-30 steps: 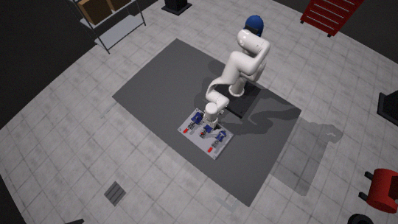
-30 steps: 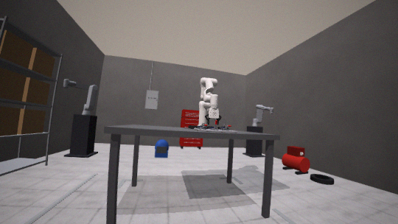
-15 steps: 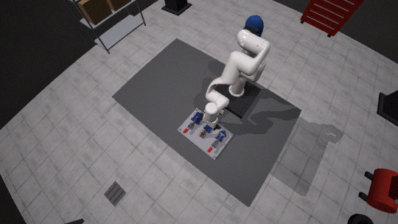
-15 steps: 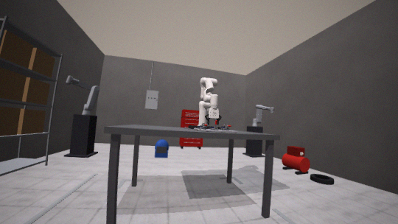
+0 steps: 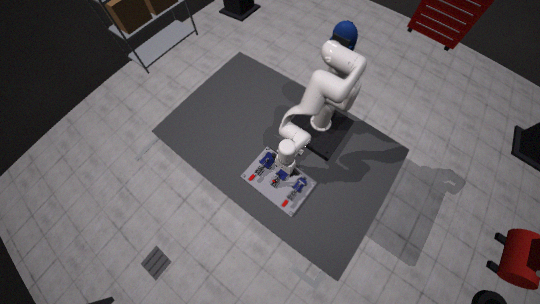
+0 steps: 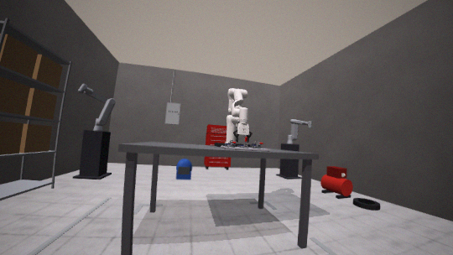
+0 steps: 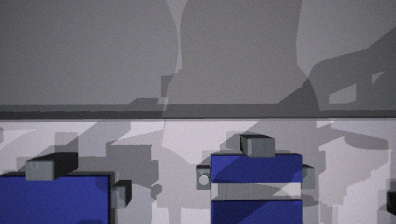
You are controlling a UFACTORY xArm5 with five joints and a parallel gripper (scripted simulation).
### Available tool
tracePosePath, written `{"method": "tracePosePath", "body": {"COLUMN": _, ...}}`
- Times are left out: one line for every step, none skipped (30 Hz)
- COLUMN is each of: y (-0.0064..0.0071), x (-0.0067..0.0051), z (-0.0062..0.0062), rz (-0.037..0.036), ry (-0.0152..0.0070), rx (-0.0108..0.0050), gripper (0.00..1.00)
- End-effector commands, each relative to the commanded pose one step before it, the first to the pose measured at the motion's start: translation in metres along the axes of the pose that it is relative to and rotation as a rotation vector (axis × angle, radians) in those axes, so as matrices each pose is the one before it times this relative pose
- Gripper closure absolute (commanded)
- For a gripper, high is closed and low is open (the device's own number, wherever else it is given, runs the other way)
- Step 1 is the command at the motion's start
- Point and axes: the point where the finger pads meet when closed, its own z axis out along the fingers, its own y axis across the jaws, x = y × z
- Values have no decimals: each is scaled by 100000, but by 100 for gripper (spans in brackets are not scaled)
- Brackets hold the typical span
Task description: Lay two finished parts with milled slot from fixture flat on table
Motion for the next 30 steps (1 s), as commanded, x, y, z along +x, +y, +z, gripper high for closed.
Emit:
{"method": "tracePosePath", "body": {"y": 5, "x": -139, "z": 56, "rz": -2, "ry": -363, "rx": -16, "gripper": 0}}
{"method": "tracePosePath", "body": {"y": -1, "x": 0, "z": 71, "rz": 0, "ry": 0, "rx": 0, "gripper": 0}}
{"method": "tracePosePath", "body": {"y": -1, "x": 0, "z": 78, "rz": 0, "ry": 0, "rx": 0, "gripper": 0}}
{"method": "tracePosePath", "body": {"y": -1, "x": -1, "z": 84, "rz": 0, "ry": 0, "rx": 0, "gripper": 0}}
{"method": "tracePosePath", "body": {"y": -1, "x": 0, "z": 90, "rz": 0, "ry": 0, "rx": 0, "gripper": 0}}
{"method": "tracePosePath", "body": {"y": -1, "x": 0, "z": 95, "rz": 0, "ry": 0, "rx": 0, "gripper": 0}}
{"method": "tracePosePath", "body": {"y": -1, "x": 0, "z": 100, "rz": 0, "ry": 0, "rx": 0, "gripper": 0}}
{"method": "tracePosePath", "body": {"y": -1, "x": 0, "z": 104, "rz": 0, "ry": 0, "rx": 0, "gripper": 0}}
{"method": "tracePosePath", "body": {"y": -1, "x": -1, "z": 107, "rz": 0, "ry": 0, "rx": 0, "gripper": 0}}
{"method": "tracePosePath", "body": {"y": -1, "x": 0, "z": 109, "rz": 0, "ry": 0, "rx": 0, "gripper": 0}}
{"method": "tracePosePath", "body": {"y": -1, "x": 0, "z": 110, "rz": 0, "ry": 0, "rx": 0, "gripper": 0}}
{"method": "tracePosePath", "body": {"y": -1, "x": 0, "z": 111, "rz": 0, "ry": 0, "rx": 0, "gripper": 0}}
{"method": "tracePosePath", "body": {"y": -1, "x": -1, "z": 111, "rz": 0, "ry": 0, "rx": 0, "gripper": 0}}
{"method": "tracePosePath", "body": {"y": -1, "x": 0, "z": 109, "rz": 0, "ry": 0, "rx": 0, "gripper": 0}}
{"method": "tracePosePath", "body": {"y": -1, "x": 0, "z": 107, "rz": 0, "ry": 0, "rx": 0, "gripper": 0}}
{"method": "tracePosePath", "body": {"y": 0, "x": 0, "z": 0, "rz": 0, "ry": 0, "rx": 0, "gripper": 0}}
{"method": "tracePosePath", "body": {"y": 0, "x": 0, "z": 0, "rz": 0, "ry": 0, "rx": 0, "gripper": 0}}
{"method": "tracePosePath", "body": {"y": -1, "x": 0, "z": 104, "rz": 0, "ry": 0, "rx": 0, "gripper": 0}}
{"method": "tracePosePath", "body": {"y": -1, "x": -1, "z": 100, "rz": 0, "ry": 0, "rx": 0, "gripper": 0}}
{"method": "tracePosePath", "body": {"y": -1, "x": 0, "z": 95, "rz": 0, "ry": 0, "rx": 0, "gripper": 0}}
{"method": "tracePosePath", "body": {"y": -1, "x": 0, "z": 90, "rz": 0, "ry": 0, "rx": 0, "gripper": 0}}
{"method": "tracePosePath", "body": {"y": -1, "x": 0, "z": 84, "rz": 0, "ry": 0, "rx": 0, "gripper": 0}}
{"method": "tracePosePath", "body": {"y": -1, "x": 0, "z": 77, "rz": 0, "ry": 0, "rx": 0, "gripper": 0}}
{"method": "tracePosePath", "body": {"y": -1, "x": 0, "z": 70, "rz": 0, "ry": 0, "rx": 0, "gripper": 0}}
{"method": "tracePosePath", "body": {"y": -1, "x": 0, "z": 63, "rz": 0, "ry": 0, "rx": 0, "gripper": 0}}
{"method": "tracePosePath", "body": {"y": -1, "x": 0, "z": 56, "rz": 0, "ry": 0, "rx": 0, "gripper": 0}}
{"method": "tracePosePath", "body": {"y": -1, "x": 0, "z": 48, "rz": 0, "ry": 0, "rx": 0, "gripper": 0}}
{"method": "tracePosePath", "body": {"y": 0, "x": 0, "z": 41, "rz": 0, "ry": 0, "rx": 0, "gripper": 0}}
{"method": "tracePosePath", "body": {"y": 0, "x": 0, "z": 34, "rz": 0, "ry": 0, "rx": 0, "gripper": 0}}
{"method": "tracePosePath", "body": {"y": 0, "x": 0, "z": 27, "rz": 0, "ry": 0, "rx": 0, "gripper": 0}}
